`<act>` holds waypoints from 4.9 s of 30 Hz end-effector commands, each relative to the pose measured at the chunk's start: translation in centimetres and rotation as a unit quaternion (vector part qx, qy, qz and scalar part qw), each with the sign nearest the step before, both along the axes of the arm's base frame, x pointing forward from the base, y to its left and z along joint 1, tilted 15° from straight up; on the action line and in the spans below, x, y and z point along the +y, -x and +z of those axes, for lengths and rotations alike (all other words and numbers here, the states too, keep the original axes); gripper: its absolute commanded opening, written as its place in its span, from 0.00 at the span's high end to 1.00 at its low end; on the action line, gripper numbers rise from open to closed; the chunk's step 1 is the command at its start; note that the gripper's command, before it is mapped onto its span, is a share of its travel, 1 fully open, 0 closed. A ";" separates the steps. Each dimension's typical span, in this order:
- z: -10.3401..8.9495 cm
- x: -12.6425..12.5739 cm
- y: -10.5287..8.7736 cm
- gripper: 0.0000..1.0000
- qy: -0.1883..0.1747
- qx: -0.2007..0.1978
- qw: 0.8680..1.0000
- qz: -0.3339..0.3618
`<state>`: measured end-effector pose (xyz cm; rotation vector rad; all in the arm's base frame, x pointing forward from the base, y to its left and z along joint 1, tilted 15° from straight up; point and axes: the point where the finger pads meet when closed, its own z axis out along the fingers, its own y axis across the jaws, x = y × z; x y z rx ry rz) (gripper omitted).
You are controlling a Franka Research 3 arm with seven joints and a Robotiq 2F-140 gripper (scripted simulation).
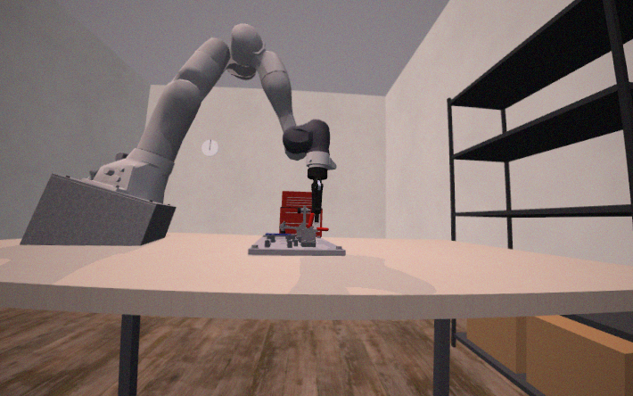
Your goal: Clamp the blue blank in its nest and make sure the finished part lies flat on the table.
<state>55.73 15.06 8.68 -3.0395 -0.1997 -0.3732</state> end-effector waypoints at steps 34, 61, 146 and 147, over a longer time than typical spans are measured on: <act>-0.9 0.2 -0.9 1.00 0.000 -0.002 1.000 0.003; -1.2 0.3 -1.0 1.00 0.000 -0.002 1.000 0.003; 3.3 -0.1 -0.1 1.00 0.000 -0.002 1.000 0.003; 3.3 -0.1 -0.1 1.00 0.000 -0.002 1.000 0.003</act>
